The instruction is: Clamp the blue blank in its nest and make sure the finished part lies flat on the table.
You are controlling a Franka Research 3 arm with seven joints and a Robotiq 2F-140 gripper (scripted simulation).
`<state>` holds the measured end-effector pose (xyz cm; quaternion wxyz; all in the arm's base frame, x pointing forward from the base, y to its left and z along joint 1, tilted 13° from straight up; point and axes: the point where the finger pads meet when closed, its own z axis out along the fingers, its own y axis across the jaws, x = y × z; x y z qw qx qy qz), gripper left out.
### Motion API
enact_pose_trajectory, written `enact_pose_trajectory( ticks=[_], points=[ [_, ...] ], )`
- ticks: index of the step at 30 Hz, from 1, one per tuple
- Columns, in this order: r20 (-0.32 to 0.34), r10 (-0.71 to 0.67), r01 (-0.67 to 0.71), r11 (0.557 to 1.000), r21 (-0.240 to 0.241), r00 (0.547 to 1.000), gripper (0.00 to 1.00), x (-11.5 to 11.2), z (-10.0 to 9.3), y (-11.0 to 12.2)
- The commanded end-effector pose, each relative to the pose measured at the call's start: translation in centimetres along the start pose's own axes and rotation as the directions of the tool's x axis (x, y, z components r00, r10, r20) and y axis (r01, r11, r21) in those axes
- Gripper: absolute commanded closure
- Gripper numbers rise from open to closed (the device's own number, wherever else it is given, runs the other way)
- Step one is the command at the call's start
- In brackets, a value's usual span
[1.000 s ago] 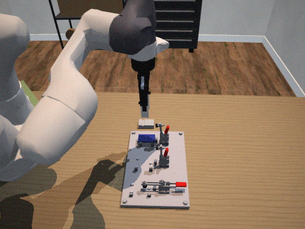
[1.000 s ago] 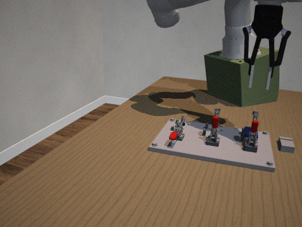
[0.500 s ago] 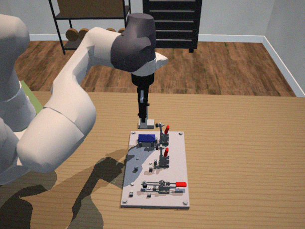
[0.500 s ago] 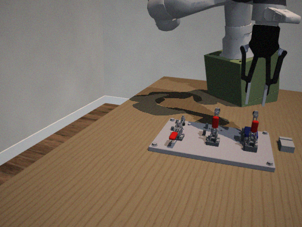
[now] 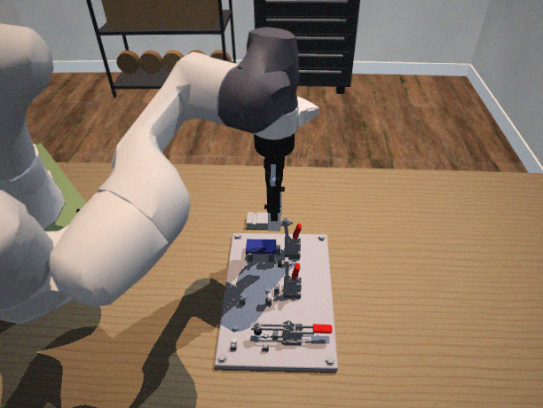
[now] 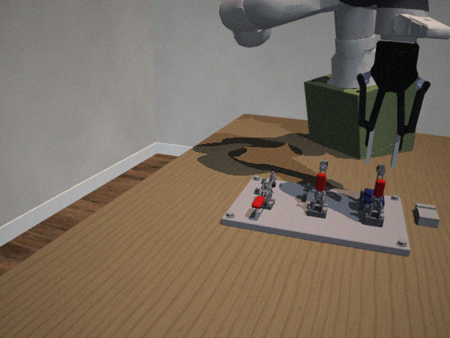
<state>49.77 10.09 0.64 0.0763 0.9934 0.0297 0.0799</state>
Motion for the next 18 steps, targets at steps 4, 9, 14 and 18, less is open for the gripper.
enact_pose_trajectory(
  ticks=[4,9,14,18],
  points=[
    [-0.004,-0.026,0.026,1.000,0.006,1.000,0.72,3.9,-0.2,-0.3],
    [-0.004,-0.026,0.026,1.000,0.006,1.000,0.72,4.9,-0.2,-0.3],
    [-0.004,-0.026,0.026,1.000,0.006,1.000,0.72,4.9,-0.2,-0.3],
    [-0.004,-0.026,0.026,1.000,0.006,1.000,0.72,4.9,0.1,-0.3]
  ],
)
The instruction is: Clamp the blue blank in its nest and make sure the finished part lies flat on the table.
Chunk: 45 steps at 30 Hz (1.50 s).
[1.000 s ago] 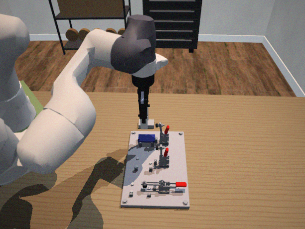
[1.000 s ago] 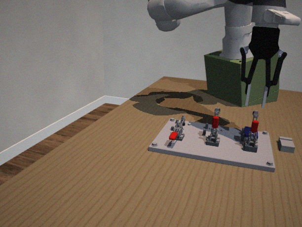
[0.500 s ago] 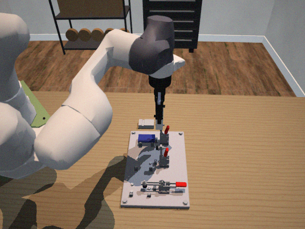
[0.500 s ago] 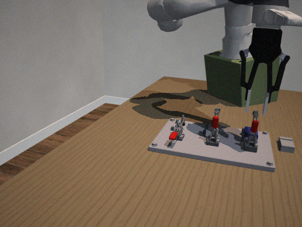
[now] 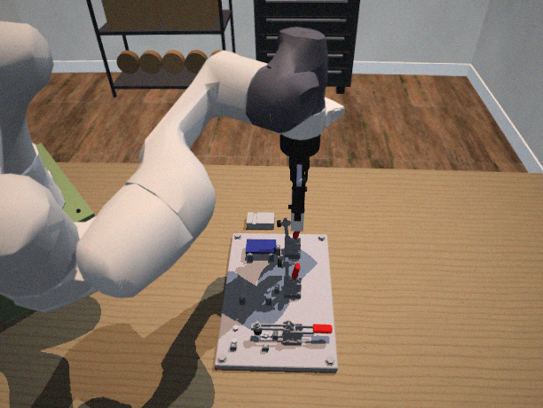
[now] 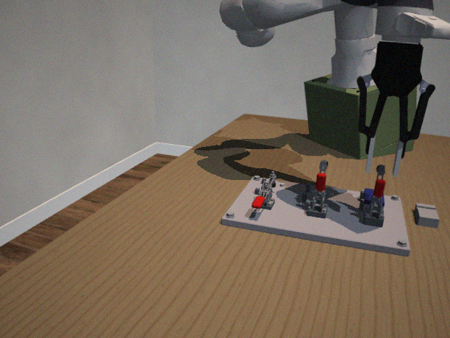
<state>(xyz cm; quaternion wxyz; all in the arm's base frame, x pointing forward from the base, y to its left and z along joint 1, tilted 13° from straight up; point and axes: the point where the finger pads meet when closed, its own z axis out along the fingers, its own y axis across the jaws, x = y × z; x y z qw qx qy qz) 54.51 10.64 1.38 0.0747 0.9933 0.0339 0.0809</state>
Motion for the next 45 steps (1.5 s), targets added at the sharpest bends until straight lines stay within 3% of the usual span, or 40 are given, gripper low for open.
enact_pose_trajectory(
  ticks=[1,14,31,40,45],
  points=[
    [-0.001,-0.018,0.018,1.000,0.002,1.000,0.72,0.1,0.2,-0.1],
    [-0.001,-0.018,0.018,1.000,0.002,1.000,0.72,0.1,1.8,-0.1],
    [-0.001,-0.018,0.018,1.000,0.002,1.000,0.72,0.1,2.0,-0.1],
    [-0.001,-0.018,0.018,1.000,0.002,1.000,0.72,0.2,4.5,-0.1],
    [-0.001,-0.018,0.018,1.000,0.002,1.000,0.72,0.2,4.9,-0.1]
  ],
)
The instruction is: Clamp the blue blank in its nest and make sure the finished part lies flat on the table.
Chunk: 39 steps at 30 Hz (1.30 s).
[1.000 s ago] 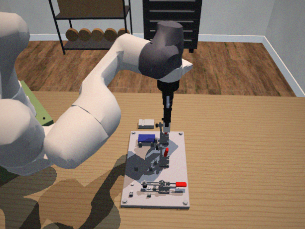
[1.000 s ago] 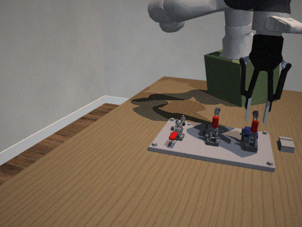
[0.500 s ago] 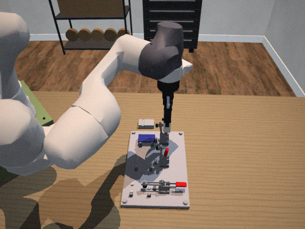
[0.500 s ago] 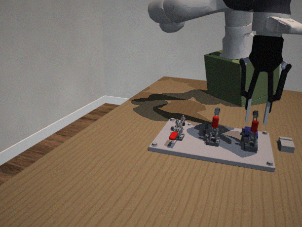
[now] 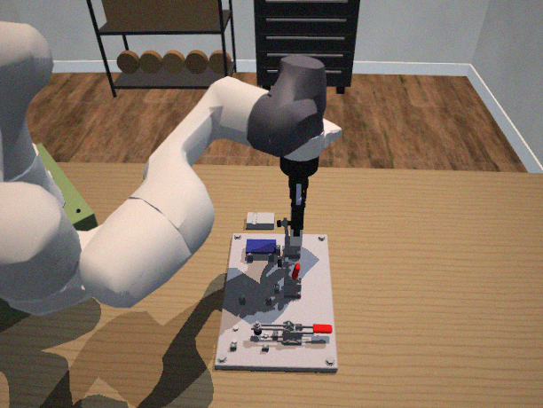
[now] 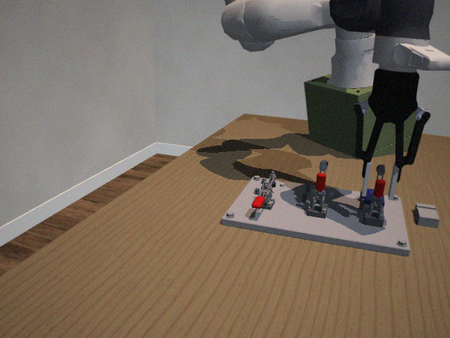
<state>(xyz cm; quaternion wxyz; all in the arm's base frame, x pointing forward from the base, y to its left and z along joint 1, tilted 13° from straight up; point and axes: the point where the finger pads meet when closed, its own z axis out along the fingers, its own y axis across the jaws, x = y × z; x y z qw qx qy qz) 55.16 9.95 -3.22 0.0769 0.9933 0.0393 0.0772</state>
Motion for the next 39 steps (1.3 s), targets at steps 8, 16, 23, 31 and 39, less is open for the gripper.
enact_pose_trajectory(
  ticks=[8,16,23,31,39],
  points=[
    [-0.008,-0.006,0.007,1.000,0.005,1.000,0.72,0.30,0.18,-0.06],
    [-0.008,-0.006,0.007,1.000,0.005,1.000,1.00,0.30,0.18,-0.06],
    [-0.008,-0.006,0.007,1.000,0.005,1.000,1.00,0.30,0.18,-0.06],
    [-0.008,-0.006,0.007,1.000,0.005,1.000,1.00,0.30,0.18,-0.06],
    [-0.008,-0.006,0.007,1.000,0.005,1.000,1.00,0.30,0.18,-0.06]
  ],
)
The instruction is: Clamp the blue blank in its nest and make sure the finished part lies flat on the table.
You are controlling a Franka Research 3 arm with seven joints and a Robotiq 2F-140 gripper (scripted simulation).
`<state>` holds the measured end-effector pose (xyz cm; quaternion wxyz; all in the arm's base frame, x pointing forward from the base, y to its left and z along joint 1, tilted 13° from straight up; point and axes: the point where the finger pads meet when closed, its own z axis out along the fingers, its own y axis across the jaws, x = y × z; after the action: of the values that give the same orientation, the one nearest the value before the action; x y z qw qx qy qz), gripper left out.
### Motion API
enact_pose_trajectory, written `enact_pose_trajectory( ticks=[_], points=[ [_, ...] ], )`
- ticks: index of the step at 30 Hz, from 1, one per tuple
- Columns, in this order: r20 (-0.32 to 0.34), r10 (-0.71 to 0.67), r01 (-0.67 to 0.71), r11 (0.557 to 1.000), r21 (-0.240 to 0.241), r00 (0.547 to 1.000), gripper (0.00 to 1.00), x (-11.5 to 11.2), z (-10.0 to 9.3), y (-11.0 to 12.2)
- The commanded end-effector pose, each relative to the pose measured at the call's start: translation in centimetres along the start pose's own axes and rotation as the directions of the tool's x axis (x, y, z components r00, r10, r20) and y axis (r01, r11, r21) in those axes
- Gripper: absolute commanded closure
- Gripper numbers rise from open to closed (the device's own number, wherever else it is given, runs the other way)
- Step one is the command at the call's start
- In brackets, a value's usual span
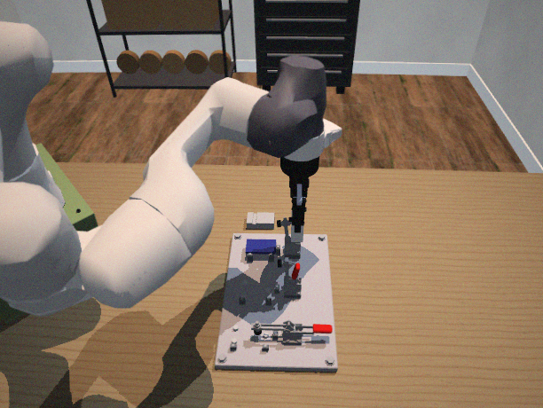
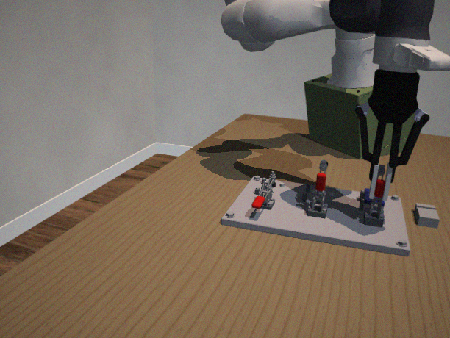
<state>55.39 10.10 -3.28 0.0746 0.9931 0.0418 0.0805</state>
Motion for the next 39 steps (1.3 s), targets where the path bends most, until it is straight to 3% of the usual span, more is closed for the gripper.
enact_pose_trajectory(
  ticks=[1,39],
  points=[
    [-0.001,-0.002,0.002,1.000,0.001,1.000,1.00,0.06,0.11,0.08],
    [-0.001,-0.002,0.002,1.000,0.001,1.000,1.00,0.63,0.12,0.08]
  ],
)
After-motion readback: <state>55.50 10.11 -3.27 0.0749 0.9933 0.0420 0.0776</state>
